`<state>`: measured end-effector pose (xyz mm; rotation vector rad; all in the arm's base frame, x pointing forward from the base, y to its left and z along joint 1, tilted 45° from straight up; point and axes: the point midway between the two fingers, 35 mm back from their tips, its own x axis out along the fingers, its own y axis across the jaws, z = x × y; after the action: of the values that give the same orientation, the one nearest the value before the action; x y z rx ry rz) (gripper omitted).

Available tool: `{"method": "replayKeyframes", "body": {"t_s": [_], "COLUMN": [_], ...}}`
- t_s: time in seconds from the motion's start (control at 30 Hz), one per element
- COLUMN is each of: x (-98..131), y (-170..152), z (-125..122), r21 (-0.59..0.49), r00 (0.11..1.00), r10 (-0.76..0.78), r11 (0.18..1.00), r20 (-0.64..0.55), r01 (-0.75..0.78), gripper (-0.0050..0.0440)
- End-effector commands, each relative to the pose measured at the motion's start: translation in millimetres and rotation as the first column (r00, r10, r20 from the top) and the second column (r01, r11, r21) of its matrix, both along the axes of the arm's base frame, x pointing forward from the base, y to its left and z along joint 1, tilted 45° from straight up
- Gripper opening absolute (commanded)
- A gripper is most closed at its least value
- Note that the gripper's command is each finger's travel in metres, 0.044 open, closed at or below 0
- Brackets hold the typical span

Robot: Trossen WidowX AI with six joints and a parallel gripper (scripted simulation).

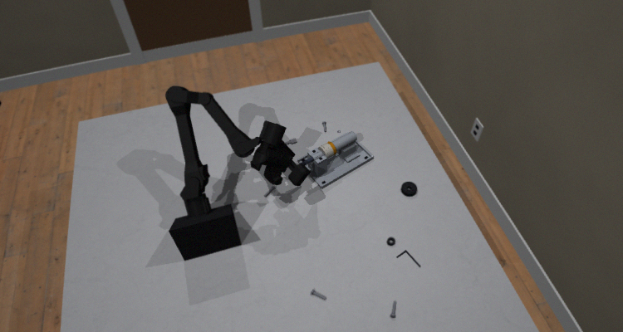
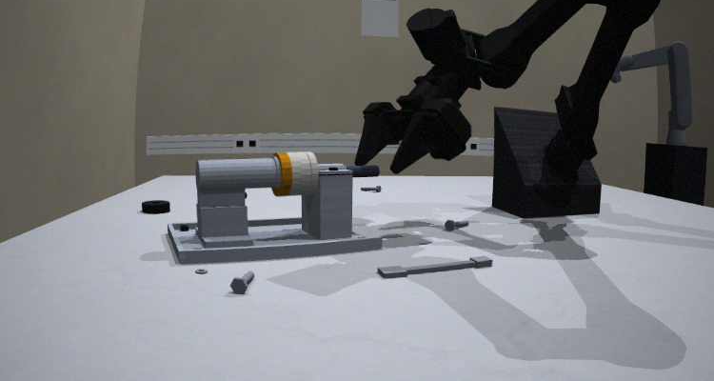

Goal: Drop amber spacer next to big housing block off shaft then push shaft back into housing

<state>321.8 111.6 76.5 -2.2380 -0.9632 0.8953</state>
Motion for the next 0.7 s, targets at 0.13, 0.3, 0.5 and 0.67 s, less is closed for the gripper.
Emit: {"method": "replayKeyframes", "body": {"t_s": [0.13, 0.3, 0.5, 0.67], "x": [14.2, 18.6, 23.6, 24.7], "y": [5.1, 11.5, 19.3, 19.7], "z": [6.2, 3.6, 0.8, 0.7], "r21": [0.002, 0.003, 0.005, 0.005], "r00": [0.999, 0.999, 0.999, 0.999], "r10": [-0.012, -0.013, -0.014, -0.016], "r11": [1.0, 1.0, 1.0, 1.0], "r20": [0.03, 0.031, 0.033, 0.033], "r01": [0.012, 0.013, 0.014, 0.016], "gripper": [0.044, 0.044, 0.044, 0.044]}}
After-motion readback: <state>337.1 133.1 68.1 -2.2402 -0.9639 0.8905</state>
